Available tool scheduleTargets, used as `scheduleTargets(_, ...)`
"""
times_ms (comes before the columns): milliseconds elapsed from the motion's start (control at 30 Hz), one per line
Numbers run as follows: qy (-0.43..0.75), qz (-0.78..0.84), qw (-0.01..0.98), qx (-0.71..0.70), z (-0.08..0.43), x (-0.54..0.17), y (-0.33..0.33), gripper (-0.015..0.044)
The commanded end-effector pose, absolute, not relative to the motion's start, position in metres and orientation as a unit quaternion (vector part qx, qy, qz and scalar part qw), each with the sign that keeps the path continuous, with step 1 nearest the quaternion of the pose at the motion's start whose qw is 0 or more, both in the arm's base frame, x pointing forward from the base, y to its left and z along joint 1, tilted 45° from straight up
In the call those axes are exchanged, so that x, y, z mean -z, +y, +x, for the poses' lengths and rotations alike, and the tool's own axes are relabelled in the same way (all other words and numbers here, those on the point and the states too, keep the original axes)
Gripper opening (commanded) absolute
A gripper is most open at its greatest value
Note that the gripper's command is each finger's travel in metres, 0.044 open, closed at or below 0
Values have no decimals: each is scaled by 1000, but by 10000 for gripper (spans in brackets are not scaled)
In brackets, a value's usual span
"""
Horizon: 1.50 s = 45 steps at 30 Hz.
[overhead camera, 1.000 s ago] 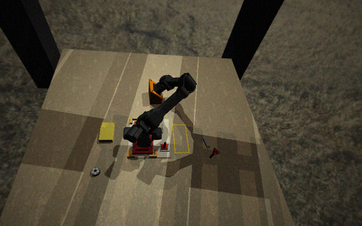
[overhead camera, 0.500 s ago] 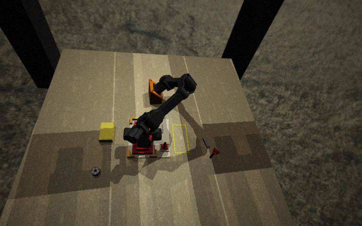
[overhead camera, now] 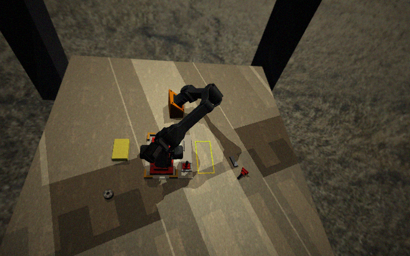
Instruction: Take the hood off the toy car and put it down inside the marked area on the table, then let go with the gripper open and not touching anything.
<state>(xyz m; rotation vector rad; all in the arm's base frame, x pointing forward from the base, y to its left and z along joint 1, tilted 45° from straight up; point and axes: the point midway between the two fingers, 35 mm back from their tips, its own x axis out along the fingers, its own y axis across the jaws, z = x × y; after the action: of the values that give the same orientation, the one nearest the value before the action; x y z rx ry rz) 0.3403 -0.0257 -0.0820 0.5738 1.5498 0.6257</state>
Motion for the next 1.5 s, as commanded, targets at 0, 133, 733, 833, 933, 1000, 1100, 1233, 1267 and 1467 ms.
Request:
scheduleTargets(0,678,251,634,-274,340,82,-26,282)
scheduleTargets(133,678,251,634,-274,340,81,-26,196)
scheduleTargets(733,678,251,634,-274,342,74,-34,0)
scheduleTargets(833,678,251,634,-274,342,72,-35,0)
scheduleTargets(933,678,251,635,-274,342,71,-37,0)
scheduleTargets(1000,678,251,635,-274,342,70,-38,0)
scheduleTargets(1100,678,251,635,-274,342,68,-39,0)
scheduleTargets(1233,678,251,635,-273,342,66,-41,0)
scheduleTargets(1267,678,251,635,-273,342,66,-41,0)
scheduleTargets(1467,678,251,635,-273,342,63,-44,0)
